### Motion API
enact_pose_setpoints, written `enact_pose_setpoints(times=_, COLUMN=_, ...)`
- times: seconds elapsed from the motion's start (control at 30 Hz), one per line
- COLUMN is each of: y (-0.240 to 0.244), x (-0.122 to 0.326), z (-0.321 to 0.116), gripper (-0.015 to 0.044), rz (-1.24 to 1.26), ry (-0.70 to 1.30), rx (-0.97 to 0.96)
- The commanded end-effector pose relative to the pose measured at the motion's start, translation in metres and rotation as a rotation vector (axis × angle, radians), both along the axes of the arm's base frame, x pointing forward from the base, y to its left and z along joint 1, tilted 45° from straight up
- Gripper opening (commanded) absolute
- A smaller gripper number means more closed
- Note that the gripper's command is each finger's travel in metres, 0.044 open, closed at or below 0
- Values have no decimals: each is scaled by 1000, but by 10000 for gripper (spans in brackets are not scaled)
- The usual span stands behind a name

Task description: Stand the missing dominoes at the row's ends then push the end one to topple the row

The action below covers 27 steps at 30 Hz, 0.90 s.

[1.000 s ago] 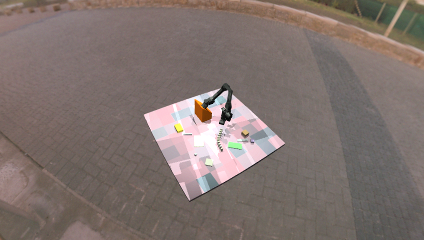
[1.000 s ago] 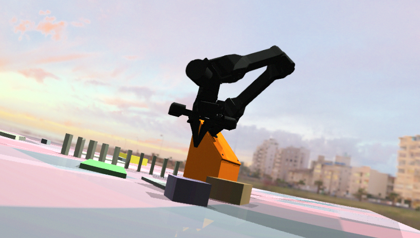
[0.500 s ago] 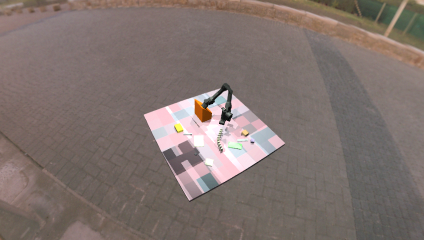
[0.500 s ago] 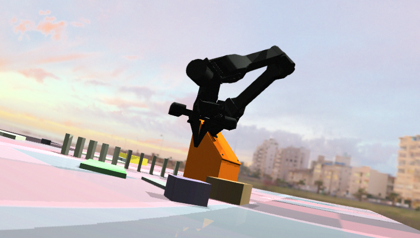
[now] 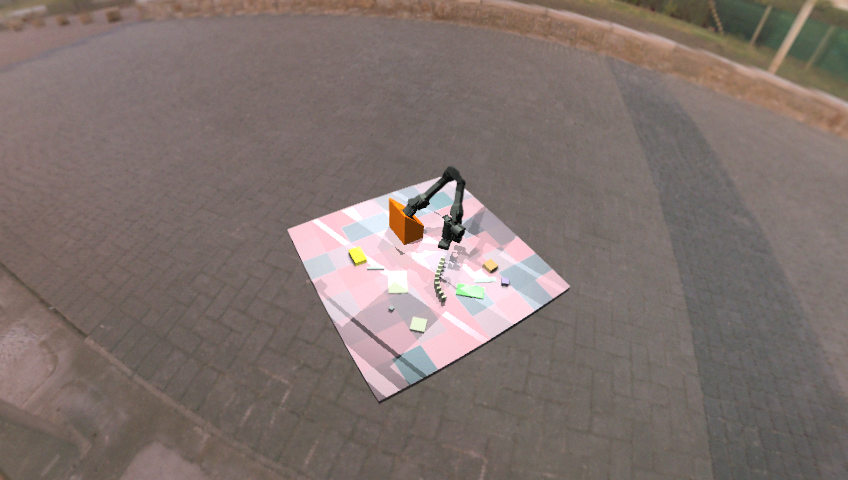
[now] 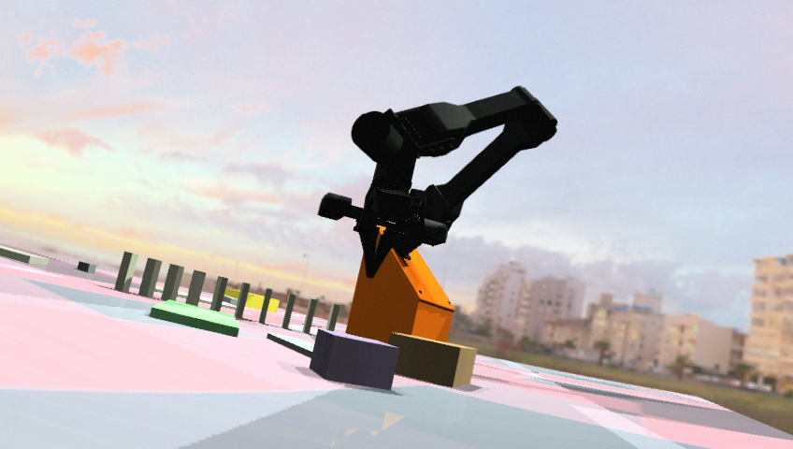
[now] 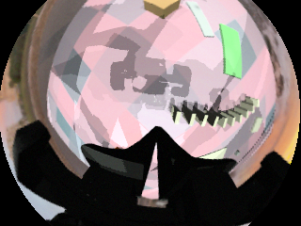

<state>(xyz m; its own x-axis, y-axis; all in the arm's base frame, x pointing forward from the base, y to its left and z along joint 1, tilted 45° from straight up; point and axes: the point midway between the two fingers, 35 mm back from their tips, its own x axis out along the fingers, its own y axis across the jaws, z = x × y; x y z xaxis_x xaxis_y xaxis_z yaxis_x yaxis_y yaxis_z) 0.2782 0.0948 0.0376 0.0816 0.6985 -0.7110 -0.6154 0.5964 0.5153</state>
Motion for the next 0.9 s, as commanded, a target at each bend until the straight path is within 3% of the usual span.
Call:
enact_pose_setpoints(times=0.0, y=1, x=0, z=1, gripper=0, rz=4, ry=-7, rx=5)
enact_pose_setpoints(times=0.27, y=2, x=1, z=-1, gripper=0, rz=4, ry=-7, rx=5)
enact_pose_setpoints(times=0.47, y=53, x=6, z=-56, gripper=0, rz=4, ry=-6, rx=8)
enact_pose_setpoints(times=0.87, y=51, x=12, z=-62, gripper=0, rz=4, ry=-6, rx=8)
